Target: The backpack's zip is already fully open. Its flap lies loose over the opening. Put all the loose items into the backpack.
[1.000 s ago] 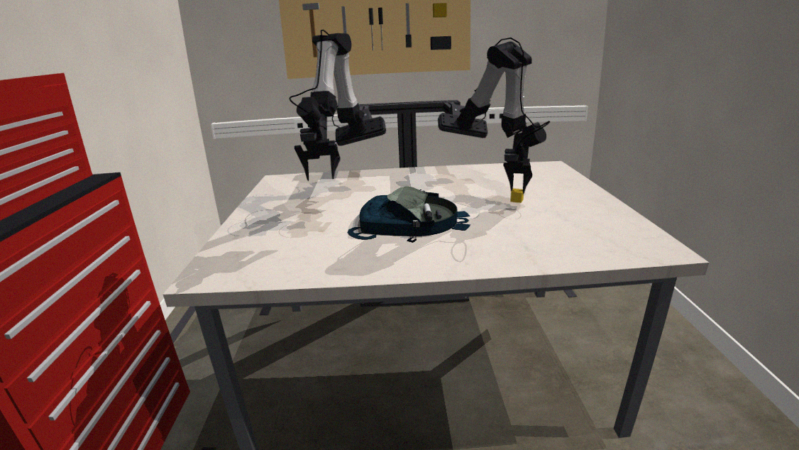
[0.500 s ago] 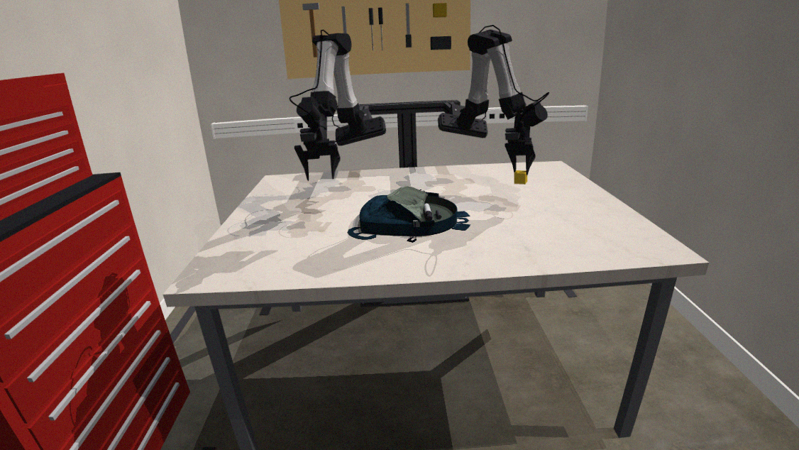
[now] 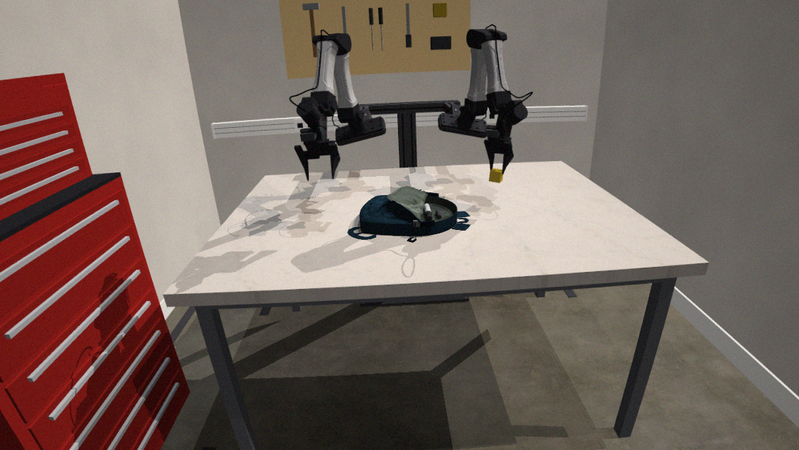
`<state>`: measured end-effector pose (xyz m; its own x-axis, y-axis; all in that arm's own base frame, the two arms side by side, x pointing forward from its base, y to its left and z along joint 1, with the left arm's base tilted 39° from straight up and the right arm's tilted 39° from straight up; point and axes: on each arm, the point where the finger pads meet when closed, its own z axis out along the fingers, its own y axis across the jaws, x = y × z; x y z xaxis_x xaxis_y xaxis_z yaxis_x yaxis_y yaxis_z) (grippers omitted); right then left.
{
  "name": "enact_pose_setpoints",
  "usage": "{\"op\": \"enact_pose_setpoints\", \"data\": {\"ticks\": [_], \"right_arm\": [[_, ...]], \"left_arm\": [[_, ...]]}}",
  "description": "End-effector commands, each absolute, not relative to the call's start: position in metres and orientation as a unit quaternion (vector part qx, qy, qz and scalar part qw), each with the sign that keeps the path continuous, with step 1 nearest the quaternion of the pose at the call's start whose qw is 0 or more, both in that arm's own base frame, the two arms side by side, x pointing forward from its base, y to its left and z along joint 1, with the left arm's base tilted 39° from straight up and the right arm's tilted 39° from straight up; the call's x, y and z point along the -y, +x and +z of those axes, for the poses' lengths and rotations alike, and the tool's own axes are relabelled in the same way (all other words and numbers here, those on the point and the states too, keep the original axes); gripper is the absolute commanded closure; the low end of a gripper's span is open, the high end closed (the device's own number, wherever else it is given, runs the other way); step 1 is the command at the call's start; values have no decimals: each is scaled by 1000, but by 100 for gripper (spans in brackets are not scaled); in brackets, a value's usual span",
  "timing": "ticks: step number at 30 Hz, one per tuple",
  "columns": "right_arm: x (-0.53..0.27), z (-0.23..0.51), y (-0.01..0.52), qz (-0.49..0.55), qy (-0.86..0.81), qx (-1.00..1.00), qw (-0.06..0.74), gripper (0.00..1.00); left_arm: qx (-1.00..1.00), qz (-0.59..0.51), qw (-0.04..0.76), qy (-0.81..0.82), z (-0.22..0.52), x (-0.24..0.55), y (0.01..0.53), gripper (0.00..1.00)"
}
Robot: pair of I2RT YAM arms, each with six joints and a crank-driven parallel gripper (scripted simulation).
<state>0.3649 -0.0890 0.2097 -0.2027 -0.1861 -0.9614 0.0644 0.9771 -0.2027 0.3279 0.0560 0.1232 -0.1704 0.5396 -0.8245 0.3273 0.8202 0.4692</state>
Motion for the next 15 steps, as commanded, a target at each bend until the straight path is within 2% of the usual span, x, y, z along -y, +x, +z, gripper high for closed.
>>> {"op": "enact_pose_setpoints", "data": {"ticks": [1, 15], "right_arm": [[88, 216, 366, -101, -42, -763, 637, 10], [88, 216, 366, -101, -42, -763, 637, 10]], "left_arm": [[-758, 142, 603, 205, 139, -42, 344, 63], [-762, 129, 626, 101, 129, 77, 385, 63]]}}
